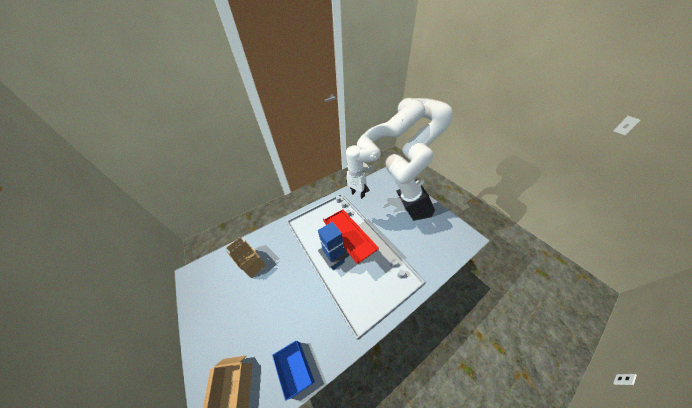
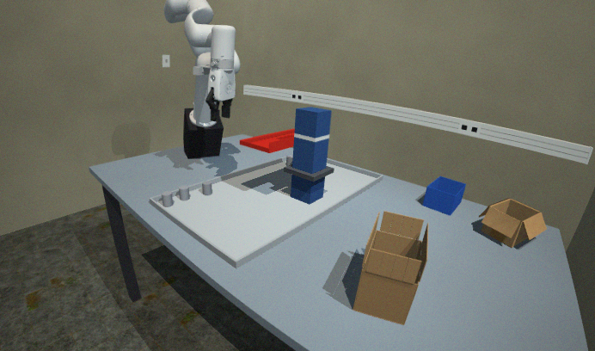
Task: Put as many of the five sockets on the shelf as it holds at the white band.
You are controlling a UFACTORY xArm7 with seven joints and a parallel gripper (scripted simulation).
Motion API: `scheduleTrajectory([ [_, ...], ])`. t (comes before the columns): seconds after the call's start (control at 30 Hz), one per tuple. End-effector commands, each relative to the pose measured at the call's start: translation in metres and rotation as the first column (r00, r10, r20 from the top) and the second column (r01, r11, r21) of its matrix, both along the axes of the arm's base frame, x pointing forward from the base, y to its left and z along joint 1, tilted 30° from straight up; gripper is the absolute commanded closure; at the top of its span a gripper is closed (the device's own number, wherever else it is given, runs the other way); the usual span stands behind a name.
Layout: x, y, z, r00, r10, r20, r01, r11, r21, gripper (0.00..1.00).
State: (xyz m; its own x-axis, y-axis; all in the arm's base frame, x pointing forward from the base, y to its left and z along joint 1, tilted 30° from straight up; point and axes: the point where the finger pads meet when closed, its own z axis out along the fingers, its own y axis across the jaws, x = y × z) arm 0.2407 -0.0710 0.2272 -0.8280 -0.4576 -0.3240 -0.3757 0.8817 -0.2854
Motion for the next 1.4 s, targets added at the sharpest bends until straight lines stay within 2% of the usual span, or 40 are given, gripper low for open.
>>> scheduleTrajectory([
  [0.0, -0.006, -0.024, 0.0, 0.983, -0.183, 0.03, 0.18, 0.979, 0.091, 0.39],
  [0.03, -0.013, -0.039, 0.0, 0.958, -0.285, 0.039, 0.277, 0.95, 0.144, 0.39],
  [0.1, -0.013, -0.039, 0.0, 0.949, -0.311, 0.041, 0.301, 0.94, 0.158, 0.39],
  [0.13, -0.02, -0.052, -0.001, 0.913, -0.406, 0.045, 0.389, 0.897, 0.211, 0.39],
  [0.2, -0.02, -0.052, -0.001, 0.913, -0.406, 0.045, 0.389, 0.897, 0.211, 0.39],
  [0.23, -0.026, -0.063, -0.001, 0.86, -0.508, 0.046, 0.479, 0.835, 0.27, 0.39],
  [0.3, -0.026, -0.063, -0.001, 0.86, -0.508, 0.046, 0.479, 0.835, 0.27, 0.39],
  [0.33, -0.032, -0.071, -0.002, 0.817, -0.575, 0.043, 0.536, 0.785, 0.311, 0.39],
  [0.37, -0.032, -0.071, -0.002, 0.817, -0.575, 0.043, 0.536, 0.785, 0.311, 0.39],
  [0.4, -0.036, -0.077, -0.002, 0.782, -0.622, 0.04, 0.575, 0.744, 0.341, 0.39],
  [0.43, -0.036, -0.077, -0.002, 0.782, -0.622, 0.04, 0.575, 0.744, 0.341, 0.39],
  [0.5, -0.041, -0.083, -0.002, 0.742, -0.67, 0.035, 0.612, 0.697, 0.373, 0.39],
  [1.03, -0.041, -0.084, -0.002, 0.735, -0.678, 0.034, 0.618, 0.689, 0.378, 0.39],
  [1.37, -0.025, -0.085, -0.014, 0.735, -0.678, 0.034, 0.618, 0.689, 0.378, 0.39],
])
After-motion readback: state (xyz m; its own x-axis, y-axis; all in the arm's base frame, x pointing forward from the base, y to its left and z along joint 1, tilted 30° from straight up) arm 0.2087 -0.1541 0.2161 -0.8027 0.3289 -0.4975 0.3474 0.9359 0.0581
